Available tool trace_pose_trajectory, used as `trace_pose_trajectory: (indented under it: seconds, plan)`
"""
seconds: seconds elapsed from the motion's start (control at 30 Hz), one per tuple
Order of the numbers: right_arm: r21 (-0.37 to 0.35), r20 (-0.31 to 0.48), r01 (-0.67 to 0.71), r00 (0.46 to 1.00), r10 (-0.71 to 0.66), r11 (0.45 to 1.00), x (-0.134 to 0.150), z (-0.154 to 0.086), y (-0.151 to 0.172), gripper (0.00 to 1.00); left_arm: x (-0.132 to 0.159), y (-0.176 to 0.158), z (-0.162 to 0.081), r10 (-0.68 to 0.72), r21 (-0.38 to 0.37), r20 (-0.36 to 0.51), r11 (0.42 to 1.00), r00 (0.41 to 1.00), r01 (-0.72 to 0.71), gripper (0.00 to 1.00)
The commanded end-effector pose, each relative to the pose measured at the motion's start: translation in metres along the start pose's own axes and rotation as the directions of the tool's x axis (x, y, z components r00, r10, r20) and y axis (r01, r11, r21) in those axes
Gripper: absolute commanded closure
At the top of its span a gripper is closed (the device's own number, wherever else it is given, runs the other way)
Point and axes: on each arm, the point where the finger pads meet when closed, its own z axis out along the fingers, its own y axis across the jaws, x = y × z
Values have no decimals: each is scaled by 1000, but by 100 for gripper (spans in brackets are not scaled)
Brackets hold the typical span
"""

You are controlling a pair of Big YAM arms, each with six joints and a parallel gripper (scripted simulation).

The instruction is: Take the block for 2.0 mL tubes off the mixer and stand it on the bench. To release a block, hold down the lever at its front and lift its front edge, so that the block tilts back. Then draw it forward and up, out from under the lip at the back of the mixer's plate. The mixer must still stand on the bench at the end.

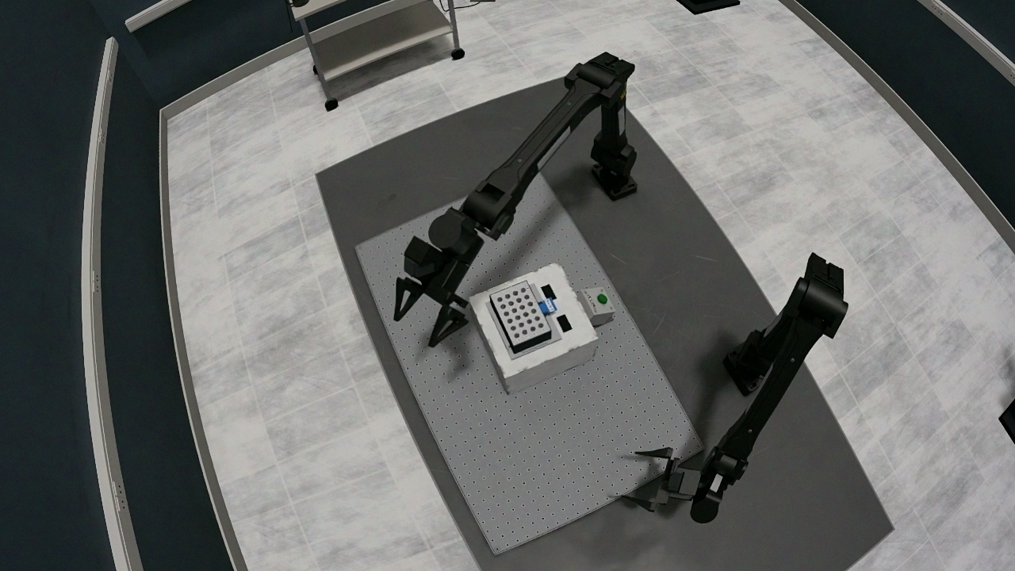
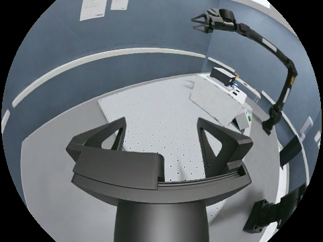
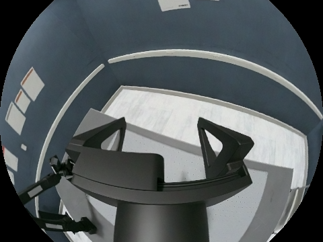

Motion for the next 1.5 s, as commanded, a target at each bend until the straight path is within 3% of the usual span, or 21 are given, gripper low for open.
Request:
trace_pose_trajectory:
  seconds: [0.0,0.57,0.87,1.1,1.27,1.47]
  plan:
    - [-3,15,1,1000,-1,1000,-8,-4,2,0,-3,1,0,9,-1,2,1000,1000,-9,0]
    - [-3,-11,-3,1000,3,1000,-8,-6,7,0,-3,0,-6,4,-12,3,1000,1000,-4,0]
    - [145,-121,26,993,-8,989,-29,-53,-50,0,-3,0,-6,4,-12,3,1000,1000,-4,0]
    - [193,-195,42,981,-4,980,-31,-70,-64,0,-3,0,-6,4,-12,3,1000,1000,-4,0]
    - [238,-311,61,950,16,969,-2,-75,-79,0,-3,0,-6,4,-12,3,1000,1000,-4,0]
    - [251,-302,55,953,25,966,9,-100,-113,0,-3,0,-6,4,-12,3,1000,1000,-4,0]
